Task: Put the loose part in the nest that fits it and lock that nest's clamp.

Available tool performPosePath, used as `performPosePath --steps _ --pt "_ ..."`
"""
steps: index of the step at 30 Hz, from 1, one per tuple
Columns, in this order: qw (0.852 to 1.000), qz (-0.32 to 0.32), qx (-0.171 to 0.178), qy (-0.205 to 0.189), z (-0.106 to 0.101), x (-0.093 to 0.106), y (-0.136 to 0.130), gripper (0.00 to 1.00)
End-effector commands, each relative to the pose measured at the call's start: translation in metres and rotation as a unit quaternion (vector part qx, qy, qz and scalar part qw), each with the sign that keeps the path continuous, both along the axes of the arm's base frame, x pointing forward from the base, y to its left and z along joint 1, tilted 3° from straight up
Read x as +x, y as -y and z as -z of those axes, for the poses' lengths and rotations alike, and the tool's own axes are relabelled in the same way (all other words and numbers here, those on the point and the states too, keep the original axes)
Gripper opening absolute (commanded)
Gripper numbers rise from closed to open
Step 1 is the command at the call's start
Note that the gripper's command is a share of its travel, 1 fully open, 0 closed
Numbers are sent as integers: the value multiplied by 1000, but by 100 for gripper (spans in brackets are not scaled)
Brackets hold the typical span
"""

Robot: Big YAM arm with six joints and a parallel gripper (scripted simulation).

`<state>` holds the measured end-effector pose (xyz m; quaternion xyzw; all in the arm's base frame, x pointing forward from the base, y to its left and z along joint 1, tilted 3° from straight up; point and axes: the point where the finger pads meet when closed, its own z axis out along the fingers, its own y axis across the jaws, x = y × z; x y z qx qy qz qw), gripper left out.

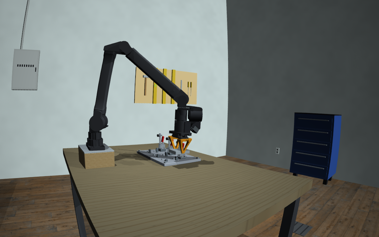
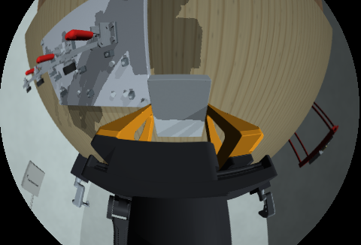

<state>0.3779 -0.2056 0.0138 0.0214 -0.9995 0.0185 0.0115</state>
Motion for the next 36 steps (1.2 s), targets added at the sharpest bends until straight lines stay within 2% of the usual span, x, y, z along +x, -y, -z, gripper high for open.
performPosePath --steps 1,3,5,6,7,16,18,20,22,23,26,30,36 --pt "999 7 -17 30 -21 17 -21 0" --pt "999 7 -17 30 -19 16 -36 0" --pt "999 7 -17 30 -19 16 -36 0" --pt "998 7 -25 54 -35 38 -35 0" --pt "999 7 -16 30 -17 16 -52 0" --pt "999 7 -13 31 -10 13 -127 0" --pt "999 7 -14 42 -15 24 -141 0" --pt "999 7 -12 31 -7 12 -157 0" --pt "999 7 -12 31 -7 12 -157 0" --pt "999 7 -12 42 -19 28 -163 0" --pt "999 7 -10 30 -4 11 -184 0" --pt "999 7 -9 42 -10 23 -207 0" --pt "999 7 -8 32 -1 20 -229 0"
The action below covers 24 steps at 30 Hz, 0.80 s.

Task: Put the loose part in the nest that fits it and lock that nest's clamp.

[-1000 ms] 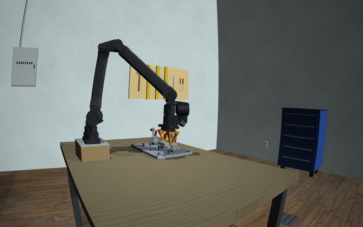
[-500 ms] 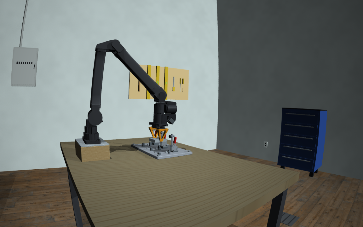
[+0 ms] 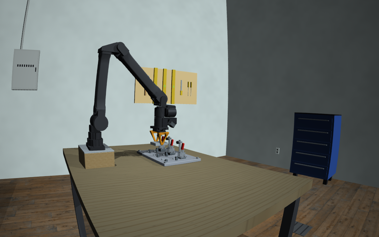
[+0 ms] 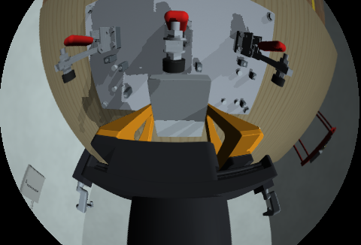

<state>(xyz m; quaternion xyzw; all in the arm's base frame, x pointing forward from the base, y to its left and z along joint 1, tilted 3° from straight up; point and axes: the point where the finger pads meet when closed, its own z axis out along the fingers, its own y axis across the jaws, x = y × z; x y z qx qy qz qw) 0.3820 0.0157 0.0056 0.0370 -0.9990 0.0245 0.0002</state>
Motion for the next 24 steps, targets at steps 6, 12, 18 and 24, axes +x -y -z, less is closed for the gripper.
performPosePath --steps 6,12,18,24 --pt "1000 23 -2 21 -6 18 -15 0" --pt "999 23 0 25 -10 19 -17 0" --pt "999 26 0 25 -10 19 -15 0" --pt "999 26 0 25 -10 19 -15 0"
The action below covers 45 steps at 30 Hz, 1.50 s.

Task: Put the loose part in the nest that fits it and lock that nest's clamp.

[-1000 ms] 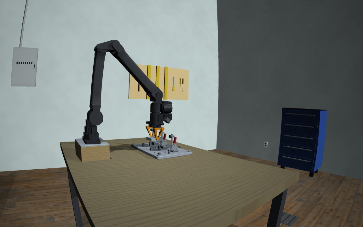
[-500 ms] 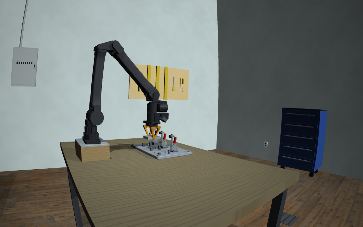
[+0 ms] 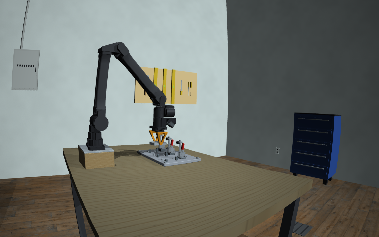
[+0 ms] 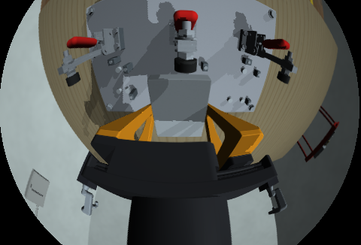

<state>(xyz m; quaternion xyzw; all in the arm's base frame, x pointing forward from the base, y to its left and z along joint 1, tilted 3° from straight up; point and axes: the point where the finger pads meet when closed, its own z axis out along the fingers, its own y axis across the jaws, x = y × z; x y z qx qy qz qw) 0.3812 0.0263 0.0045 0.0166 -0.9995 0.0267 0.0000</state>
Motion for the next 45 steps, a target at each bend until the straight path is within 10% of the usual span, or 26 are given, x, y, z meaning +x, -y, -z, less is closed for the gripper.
performPosePath --steps 1,45 --pt "1000 6 1 24 -11 20 -4 0" --pt "1000 13 0 11 27 13 5 0"
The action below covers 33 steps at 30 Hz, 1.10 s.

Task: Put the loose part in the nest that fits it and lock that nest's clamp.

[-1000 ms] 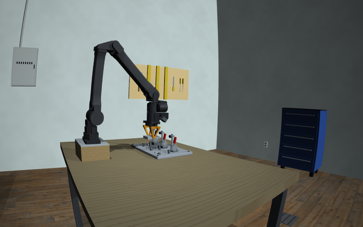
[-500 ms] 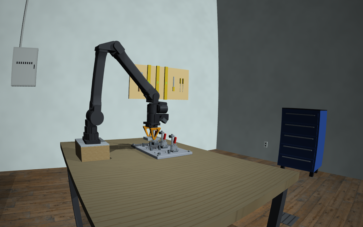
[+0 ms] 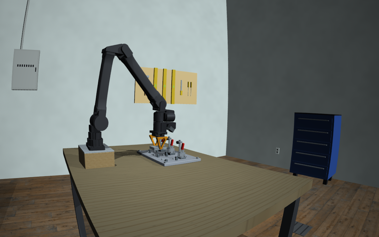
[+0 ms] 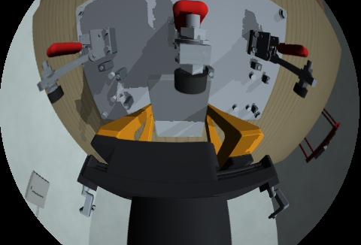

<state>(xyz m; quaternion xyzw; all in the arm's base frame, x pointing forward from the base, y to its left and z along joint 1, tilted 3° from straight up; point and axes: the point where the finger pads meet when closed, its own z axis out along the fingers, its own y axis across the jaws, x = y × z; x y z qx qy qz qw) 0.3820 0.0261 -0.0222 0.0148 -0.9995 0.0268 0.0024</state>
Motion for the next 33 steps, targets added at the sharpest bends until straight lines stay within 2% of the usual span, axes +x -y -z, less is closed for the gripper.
performPosePath --steps 1,3,5,8,11,14,17,19,20,25,33 --pt "1000 11 0 13 1 12 5 0" --pt "1000 9 1 24 -7 13 3 0" --pt "1000 8 0 13 6 12 4 0" --pt "1000 8 -1 5 15 4 6 0" --pt "1000 7 0 13 15 13 5 0" --pt "1000 5 1 20 12 13 5 0" --pt "1000 5 0 11 22 12 5 0" --pt "1000 5 0 11 22 12 5 0" --pt "1000 4 0 19 15 13 5 0" --pt "1000 3 0 13 25 13 5 0" --pt "1000 3 0 14 22 12 6 0"
